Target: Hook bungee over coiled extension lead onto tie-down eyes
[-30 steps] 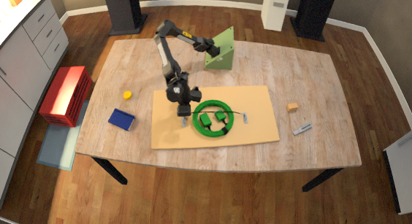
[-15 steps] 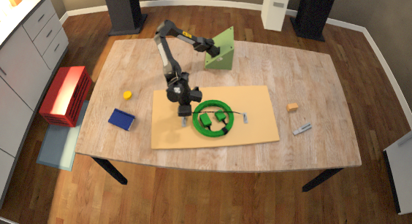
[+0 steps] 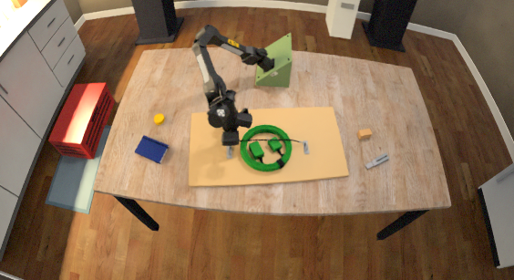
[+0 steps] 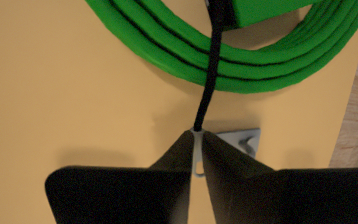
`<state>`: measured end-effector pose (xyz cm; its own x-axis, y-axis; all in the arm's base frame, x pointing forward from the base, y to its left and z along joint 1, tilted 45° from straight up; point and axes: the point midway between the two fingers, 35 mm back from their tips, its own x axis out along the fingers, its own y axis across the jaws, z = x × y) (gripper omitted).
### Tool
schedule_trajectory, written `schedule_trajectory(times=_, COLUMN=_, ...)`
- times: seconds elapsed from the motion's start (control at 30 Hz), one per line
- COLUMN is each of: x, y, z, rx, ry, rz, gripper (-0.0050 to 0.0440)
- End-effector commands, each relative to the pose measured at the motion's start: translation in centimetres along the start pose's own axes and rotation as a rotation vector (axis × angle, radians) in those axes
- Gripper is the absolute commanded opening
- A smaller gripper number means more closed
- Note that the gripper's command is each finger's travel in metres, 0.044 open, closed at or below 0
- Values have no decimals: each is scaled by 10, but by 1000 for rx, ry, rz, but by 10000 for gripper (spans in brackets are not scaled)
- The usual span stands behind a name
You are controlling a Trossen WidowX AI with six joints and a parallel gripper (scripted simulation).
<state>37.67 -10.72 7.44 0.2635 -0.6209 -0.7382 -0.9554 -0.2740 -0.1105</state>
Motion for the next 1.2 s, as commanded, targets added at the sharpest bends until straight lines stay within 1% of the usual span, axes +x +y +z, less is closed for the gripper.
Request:
schedule_trajectory(times=0.0, x=-2, y=0, z=-13, rx=28, ry=23, rz=-8, gripper=-50)
schedule_trajectory(times=0.5, x=-2, y=5, z=-22, rx=50, ry=30, rz=-9, gripper=-50)
schedule_trajectory(times=1.17, x=0, y=0, z=-24, rx=54, ry=31, rz=-9, gripper=-50)
